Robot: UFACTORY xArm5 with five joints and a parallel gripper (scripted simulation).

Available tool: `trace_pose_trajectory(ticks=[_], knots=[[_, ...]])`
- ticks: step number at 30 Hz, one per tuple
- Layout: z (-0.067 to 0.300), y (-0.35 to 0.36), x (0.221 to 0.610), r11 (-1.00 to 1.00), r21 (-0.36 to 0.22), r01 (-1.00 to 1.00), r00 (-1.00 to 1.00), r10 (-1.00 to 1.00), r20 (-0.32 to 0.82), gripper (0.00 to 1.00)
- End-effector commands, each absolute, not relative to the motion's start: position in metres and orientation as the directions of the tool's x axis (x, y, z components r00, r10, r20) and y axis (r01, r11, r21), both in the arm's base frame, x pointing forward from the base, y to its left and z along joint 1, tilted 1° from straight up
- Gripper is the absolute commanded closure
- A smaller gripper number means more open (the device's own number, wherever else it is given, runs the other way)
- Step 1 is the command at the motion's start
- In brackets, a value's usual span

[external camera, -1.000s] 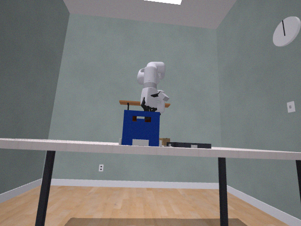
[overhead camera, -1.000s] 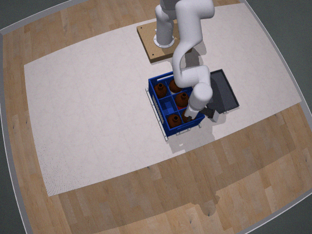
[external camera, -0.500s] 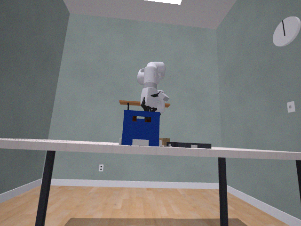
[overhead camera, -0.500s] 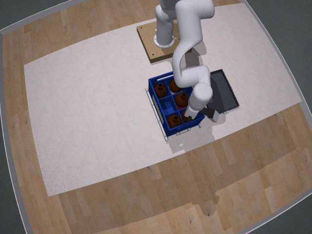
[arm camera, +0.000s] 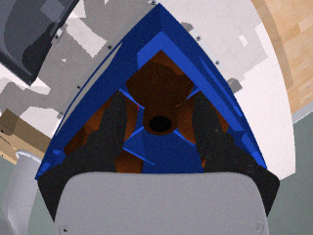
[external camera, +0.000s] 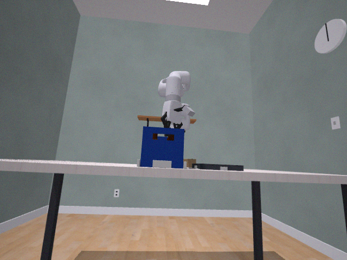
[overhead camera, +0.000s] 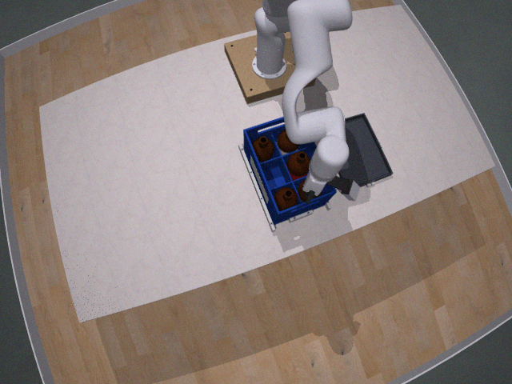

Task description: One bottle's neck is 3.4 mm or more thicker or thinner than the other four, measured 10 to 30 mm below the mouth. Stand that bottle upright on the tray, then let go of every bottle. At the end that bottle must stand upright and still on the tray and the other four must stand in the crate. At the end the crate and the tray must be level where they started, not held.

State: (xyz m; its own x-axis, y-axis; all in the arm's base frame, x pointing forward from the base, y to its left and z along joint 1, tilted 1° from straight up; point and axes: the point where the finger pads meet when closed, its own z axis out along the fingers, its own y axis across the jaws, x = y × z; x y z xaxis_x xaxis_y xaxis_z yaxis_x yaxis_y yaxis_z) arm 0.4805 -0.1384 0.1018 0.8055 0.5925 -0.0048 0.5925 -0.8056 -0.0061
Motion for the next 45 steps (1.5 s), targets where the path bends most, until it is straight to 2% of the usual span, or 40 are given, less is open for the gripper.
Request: trace_pose_trajectory(ticks=[1,32,45], knots=[[0.103,-0.139,0.482,-0.806,-0.003,0.593,0.806,0.593,-0.002,0.35],[0.105,-0.139,0.482,-0.806,-0.003,0.593,0.806,0.593,-0.002,0.35],[0.134,-0.138,0.482,-0.806,-0.003,0.593,0.806,0.593,-0.002,0.35]])
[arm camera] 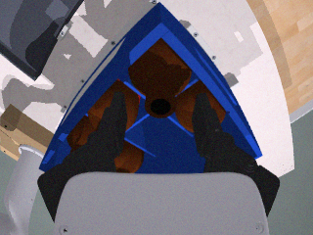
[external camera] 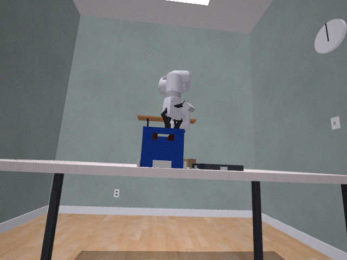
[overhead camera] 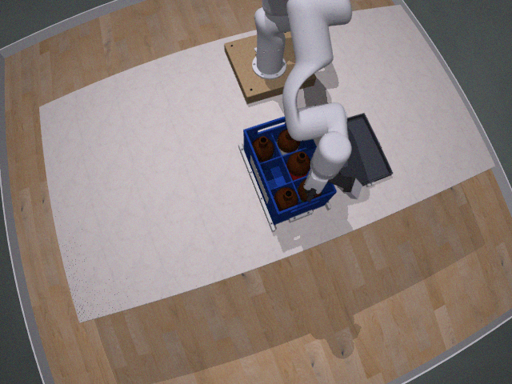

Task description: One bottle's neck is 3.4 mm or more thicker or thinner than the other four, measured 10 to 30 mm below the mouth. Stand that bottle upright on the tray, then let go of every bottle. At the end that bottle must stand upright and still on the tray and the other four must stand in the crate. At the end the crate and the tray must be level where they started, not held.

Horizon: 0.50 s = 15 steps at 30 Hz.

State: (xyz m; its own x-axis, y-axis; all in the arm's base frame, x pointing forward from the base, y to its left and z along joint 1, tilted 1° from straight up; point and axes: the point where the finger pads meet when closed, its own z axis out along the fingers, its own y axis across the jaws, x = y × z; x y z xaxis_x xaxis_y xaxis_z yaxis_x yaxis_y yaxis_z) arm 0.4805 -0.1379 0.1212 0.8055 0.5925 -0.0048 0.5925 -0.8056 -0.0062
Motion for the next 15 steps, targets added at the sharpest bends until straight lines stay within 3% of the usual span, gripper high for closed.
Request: trace_pose_trajectory(ticks=[1,15], knots=[[0.137,-0.138,0.482,-0.806,-0.003,0.593,0.806,0.593,-0.002,0.35],[0.175,-0.137,0.482,-0.806,-0.003,0.593,0.806,0.593,-0.002,0.35]])
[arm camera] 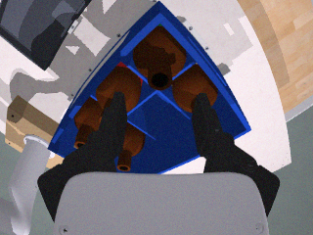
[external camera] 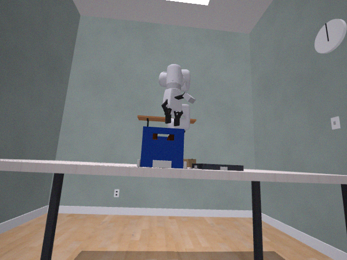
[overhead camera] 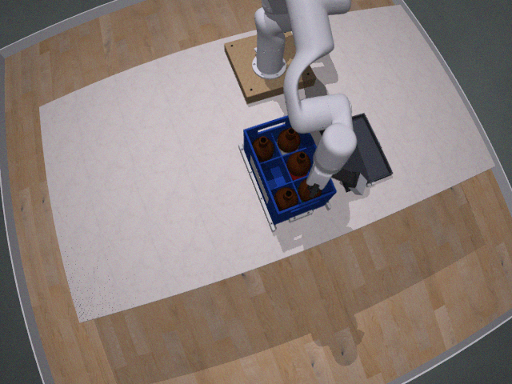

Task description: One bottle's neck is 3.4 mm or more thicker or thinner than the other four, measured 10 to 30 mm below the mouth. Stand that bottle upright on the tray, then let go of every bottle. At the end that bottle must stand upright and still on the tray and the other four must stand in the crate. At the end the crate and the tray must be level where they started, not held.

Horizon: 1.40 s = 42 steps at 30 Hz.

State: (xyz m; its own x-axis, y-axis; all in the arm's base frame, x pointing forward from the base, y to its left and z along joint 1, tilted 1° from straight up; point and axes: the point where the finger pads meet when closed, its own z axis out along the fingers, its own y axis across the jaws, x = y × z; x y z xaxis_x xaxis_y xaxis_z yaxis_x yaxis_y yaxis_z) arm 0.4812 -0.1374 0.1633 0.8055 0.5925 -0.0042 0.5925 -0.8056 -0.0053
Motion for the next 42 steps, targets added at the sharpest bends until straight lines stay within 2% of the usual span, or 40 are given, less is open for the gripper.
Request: trace_pose_trajectory(ticks=[1,15,16,42], knots=[[0.177,-0.137,0.482,-0.806,-0.003,0.593,0.806,0.593,-0.002,0.35],[0.187,-0.137,0.482,-0.806,-0.003,0.593,0.806,0.593,-0.002,0.35],[0.187,-0.137,0.482,-0.806,-0.003,0.593,0.806,0.593,-0.002,1.0],[0.187,-0.137,0.482,-0.806,-0.003,0.593,0.806,0.593,-0.002,1.0]])
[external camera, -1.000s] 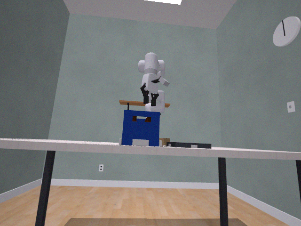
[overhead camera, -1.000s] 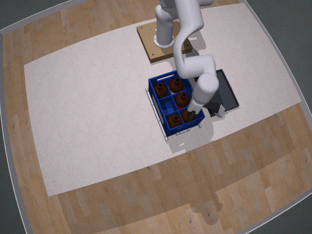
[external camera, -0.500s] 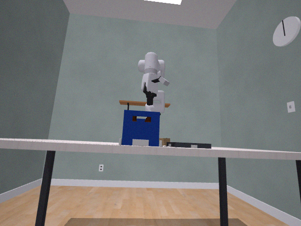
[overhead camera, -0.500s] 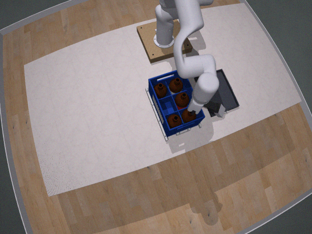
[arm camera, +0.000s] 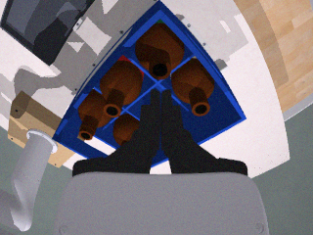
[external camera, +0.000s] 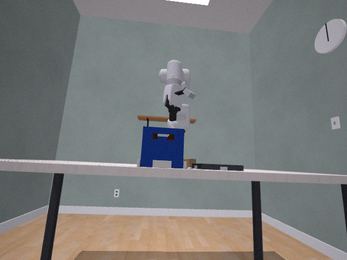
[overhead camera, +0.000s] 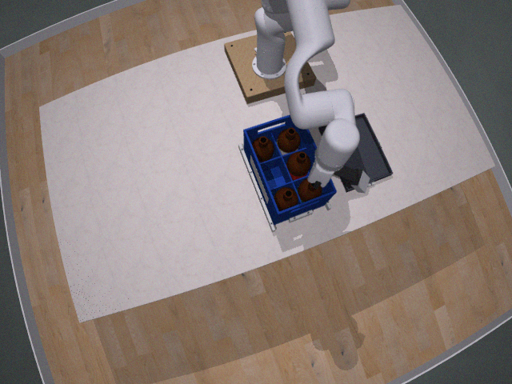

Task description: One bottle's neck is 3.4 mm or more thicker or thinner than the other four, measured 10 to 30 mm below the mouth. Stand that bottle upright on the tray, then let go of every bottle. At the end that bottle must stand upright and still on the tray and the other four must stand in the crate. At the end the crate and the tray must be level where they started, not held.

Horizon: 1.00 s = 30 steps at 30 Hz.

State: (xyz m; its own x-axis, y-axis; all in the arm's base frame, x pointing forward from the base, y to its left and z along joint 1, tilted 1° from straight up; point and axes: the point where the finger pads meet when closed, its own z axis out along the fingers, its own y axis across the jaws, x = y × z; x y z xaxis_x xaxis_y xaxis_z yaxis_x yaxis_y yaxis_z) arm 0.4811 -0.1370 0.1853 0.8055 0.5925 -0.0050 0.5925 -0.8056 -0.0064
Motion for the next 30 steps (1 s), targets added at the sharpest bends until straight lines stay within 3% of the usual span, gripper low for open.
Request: trace_pose_trajectory(ticks=[1,9,11,14,15,30], knots=[[0.187,-0.137,0.482,-0.806,-0.003,0.593,0.806,0.593,-0.002,1.0],[0.188,-0.141,0.476,-0.806,-0.003,0.593,0.806,0.593,-0.002,1.0],[0.194,-0.158,0.445,-0.806,-0.002,0.593,0.806,0.593,-0.002,1.0],[0.194,-0.159,0.442,-0.806,-0.002,0.593,0.806,0.593,-0.002,1.0],[0.196,-0.168,0.422,-0.806,-0.002,0.593,0.806,0.593,-0.001,1.0],[0.194,-0.195,0.319,-0.806,0.0,0.593,0.806,0.593,0.0,1.0]])
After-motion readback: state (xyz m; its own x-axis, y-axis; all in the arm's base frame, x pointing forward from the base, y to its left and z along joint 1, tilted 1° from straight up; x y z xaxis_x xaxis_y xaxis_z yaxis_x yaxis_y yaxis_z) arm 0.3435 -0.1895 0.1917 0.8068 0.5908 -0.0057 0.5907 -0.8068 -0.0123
